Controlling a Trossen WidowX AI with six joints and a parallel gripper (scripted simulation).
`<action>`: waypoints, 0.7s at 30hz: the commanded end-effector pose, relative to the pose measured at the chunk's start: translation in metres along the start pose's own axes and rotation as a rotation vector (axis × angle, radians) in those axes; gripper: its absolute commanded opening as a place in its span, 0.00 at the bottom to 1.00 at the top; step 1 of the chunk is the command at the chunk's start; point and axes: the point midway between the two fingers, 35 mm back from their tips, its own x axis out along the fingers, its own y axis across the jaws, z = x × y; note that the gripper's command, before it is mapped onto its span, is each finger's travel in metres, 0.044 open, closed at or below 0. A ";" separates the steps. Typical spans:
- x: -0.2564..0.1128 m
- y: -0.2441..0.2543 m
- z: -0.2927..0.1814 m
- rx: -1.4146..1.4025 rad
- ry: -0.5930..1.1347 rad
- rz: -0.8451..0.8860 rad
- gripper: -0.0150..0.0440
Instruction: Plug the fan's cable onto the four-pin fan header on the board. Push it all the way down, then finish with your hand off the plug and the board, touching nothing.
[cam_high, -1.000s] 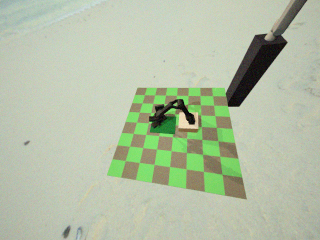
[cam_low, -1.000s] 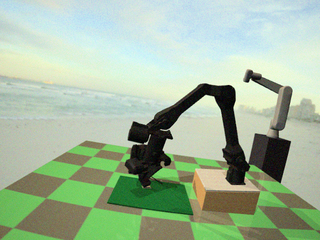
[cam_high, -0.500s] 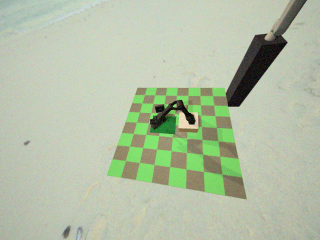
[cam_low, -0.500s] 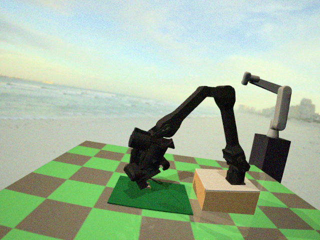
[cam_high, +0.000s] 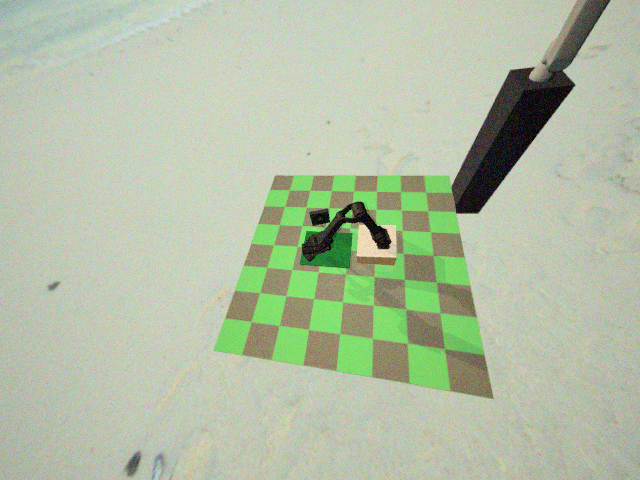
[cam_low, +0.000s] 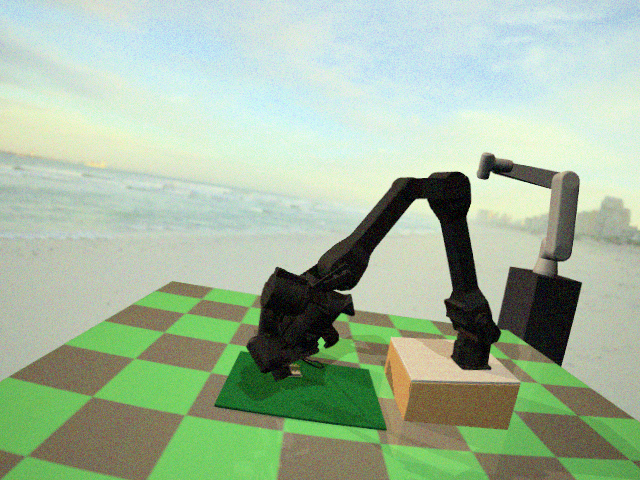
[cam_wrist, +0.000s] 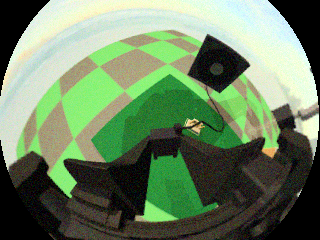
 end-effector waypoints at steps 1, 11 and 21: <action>0.003 -0.001 -0.003 -0.003 -0.041 -0.011 0.25; 0.003 0.001 -0.006 -0.004 -0.144 -0.017 0.25; 0.001 0.002 -0.009 0.002 -0.246 -0.021 0.25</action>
